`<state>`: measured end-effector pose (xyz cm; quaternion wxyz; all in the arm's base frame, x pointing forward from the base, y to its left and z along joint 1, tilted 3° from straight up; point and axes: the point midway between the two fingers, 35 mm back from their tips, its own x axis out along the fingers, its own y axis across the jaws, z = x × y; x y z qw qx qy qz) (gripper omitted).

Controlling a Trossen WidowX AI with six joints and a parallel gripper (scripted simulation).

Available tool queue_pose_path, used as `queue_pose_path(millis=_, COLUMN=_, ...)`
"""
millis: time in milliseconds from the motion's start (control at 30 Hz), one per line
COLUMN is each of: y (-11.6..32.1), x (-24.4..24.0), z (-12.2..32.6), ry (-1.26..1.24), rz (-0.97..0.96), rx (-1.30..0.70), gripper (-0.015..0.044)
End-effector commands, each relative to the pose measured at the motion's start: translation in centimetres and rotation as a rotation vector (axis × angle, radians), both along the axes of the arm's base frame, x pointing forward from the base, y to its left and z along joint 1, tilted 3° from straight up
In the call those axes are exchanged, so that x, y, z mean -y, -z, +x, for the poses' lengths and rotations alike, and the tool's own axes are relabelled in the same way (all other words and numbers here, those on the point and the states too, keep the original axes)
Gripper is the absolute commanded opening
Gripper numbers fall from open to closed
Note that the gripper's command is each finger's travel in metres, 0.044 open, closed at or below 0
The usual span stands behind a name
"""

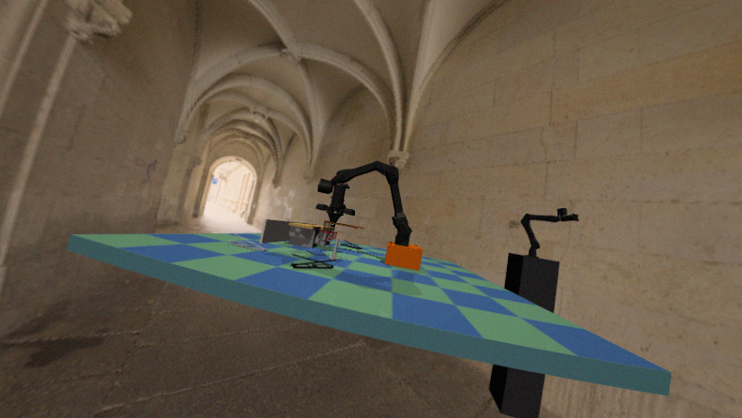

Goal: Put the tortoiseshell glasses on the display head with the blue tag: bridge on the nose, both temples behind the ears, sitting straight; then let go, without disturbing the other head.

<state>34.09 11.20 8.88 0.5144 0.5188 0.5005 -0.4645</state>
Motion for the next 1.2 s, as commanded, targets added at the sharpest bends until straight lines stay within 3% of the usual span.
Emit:
queue_pose_path(millis=0, y=0.2, x=2.0, z=-0.5, ry=-0.005, rz=0.002, rx=-0.002, gripper=0.0)
queue_pose_path(millis=667, y=1.6, x=13.2, z=-5.3, ry=-0.004, rz=-0.008, rx=-0.005, gripper=0.0)
queue_pose_path(millis=1167, y=2.8, x=13.5, z=-5.3, ry=-0.004, rz=-0.008, rx=-0.005, gripper=0.0)
